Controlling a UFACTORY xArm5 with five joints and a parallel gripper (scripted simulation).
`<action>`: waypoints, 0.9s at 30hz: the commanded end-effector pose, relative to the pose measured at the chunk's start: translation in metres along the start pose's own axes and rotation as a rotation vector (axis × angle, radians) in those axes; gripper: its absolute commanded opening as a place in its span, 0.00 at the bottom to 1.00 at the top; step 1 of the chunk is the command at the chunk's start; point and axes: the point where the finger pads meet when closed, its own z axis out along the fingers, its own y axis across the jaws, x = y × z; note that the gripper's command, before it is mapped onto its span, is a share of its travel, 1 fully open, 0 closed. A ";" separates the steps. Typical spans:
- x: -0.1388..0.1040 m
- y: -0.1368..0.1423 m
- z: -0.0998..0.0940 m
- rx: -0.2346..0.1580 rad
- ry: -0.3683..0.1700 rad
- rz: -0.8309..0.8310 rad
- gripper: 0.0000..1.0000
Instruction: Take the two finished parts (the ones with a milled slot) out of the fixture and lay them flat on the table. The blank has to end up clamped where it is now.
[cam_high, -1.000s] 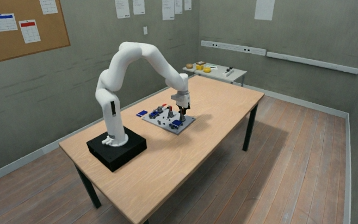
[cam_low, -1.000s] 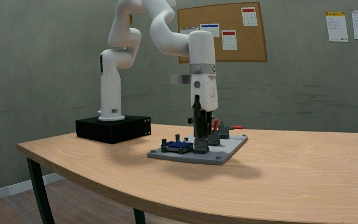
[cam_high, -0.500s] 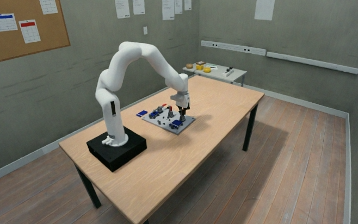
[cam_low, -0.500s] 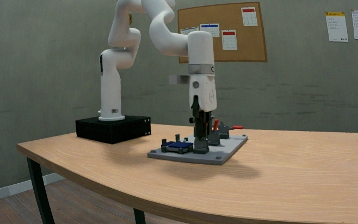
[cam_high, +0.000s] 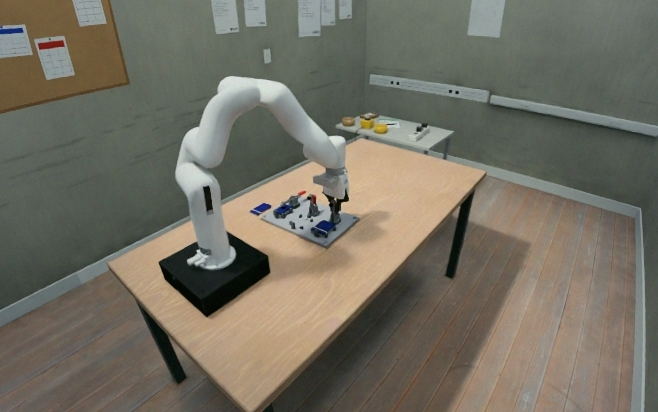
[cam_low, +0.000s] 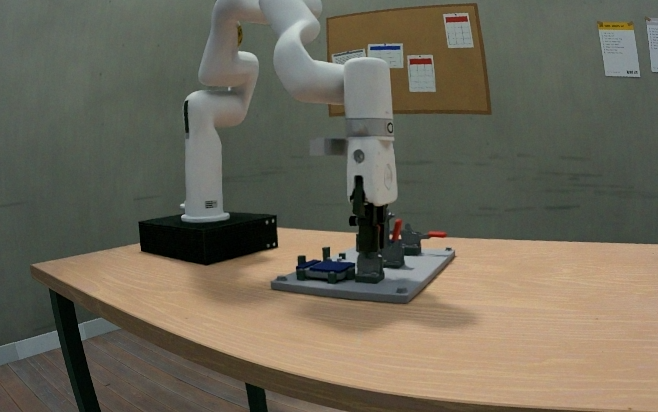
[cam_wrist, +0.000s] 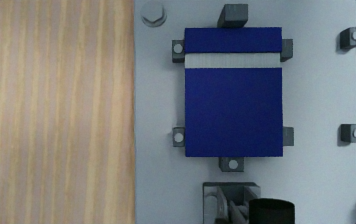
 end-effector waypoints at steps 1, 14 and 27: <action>-0.001 0.000 -0.002 0.001 -0.003 0.000 0.00; -0.002 0.000 -0.002 0.002 -0.005 0.000 0.48; -0.002 0.000 -0.002 0.001 -0.004 0.000 0.48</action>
